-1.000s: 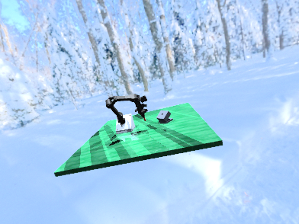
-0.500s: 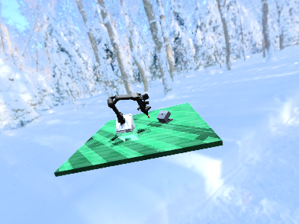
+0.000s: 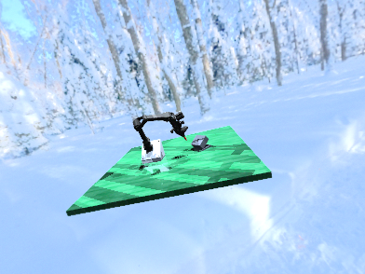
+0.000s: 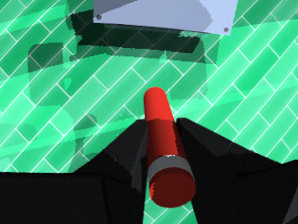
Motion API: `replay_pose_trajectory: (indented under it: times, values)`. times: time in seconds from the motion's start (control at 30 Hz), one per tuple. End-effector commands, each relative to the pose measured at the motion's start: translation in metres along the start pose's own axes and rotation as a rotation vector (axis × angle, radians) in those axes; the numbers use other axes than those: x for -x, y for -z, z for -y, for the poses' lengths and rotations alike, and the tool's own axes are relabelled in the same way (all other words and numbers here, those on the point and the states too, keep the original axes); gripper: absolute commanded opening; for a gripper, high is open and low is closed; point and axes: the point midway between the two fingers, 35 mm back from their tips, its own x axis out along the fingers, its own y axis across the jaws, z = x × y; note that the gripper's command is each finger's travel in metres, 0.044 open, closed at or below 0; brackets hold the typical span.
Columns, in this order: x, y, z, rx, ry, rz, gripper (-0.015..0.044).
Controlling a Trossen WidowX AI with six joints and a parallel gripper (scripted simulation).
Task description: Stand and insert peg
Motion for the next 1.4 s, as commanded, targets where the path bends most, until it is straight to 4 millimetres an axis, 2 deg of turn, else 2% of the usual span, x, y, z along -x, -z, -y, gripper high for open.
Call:
replay_pose_trajectory:
  times: [0.0, 0.47, 0.67, 1.37]
  values:
    - [0.0, -0.012, 0.003, 0.028, 0.005, 0.034, 0.0]
    - [0.002, -0.053, 0.015, 0.129, 0.032, 0.154, 0.0]
    - [-0.004, -0.056, 0.015, 0.132, 0.033, 0.156, 0.0]
    - [-0.046, -0.069, 0.018, 0.145, 0.04, 0.172, 0.0]
